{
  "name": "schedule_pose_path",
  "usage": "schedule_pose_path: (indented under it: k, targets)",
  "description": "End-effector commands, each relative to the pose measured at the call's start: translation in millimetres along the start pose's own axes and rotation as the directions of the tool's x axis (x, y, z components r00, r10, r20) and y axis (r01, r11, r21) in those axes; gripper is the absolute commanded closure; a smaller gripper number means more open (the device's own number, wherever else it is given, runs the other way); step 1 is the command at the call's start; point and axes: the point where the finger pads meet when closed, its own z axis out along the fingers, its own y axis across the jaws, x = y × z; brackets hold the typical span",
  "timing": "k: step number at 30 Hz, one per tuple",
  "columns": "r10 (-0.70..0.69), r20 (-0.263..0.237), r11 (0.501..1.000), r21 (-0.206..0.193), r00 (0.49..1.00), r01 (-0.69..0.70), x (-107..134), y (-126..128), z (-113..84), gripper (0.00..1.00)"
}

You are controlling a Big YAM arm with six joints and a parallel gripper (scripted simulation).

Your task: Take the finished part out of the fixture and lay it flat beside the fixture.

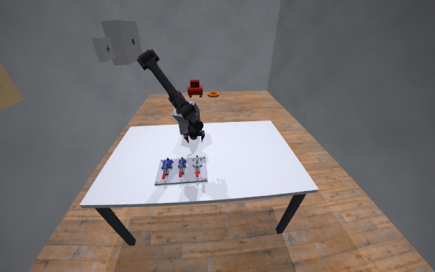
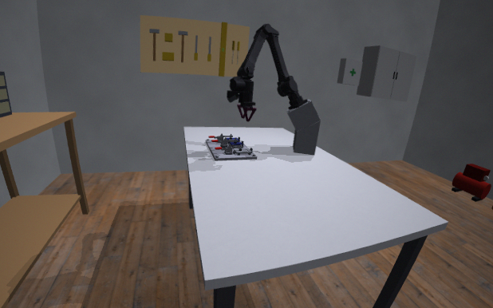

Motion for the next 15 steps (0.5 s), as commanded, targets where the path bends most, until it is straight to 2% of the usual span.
schedule_pose_path:
  k: [1,15]
  targets:
    - [0.041,0.048,0.999,-0.013,0.998,-0.040,-28.0,-2.3,-13.8,0.08]
    - [0.033,0.037,0.999,-0.008,0.999,-0.032,-20.1,-2.9,-10.4,0.08]
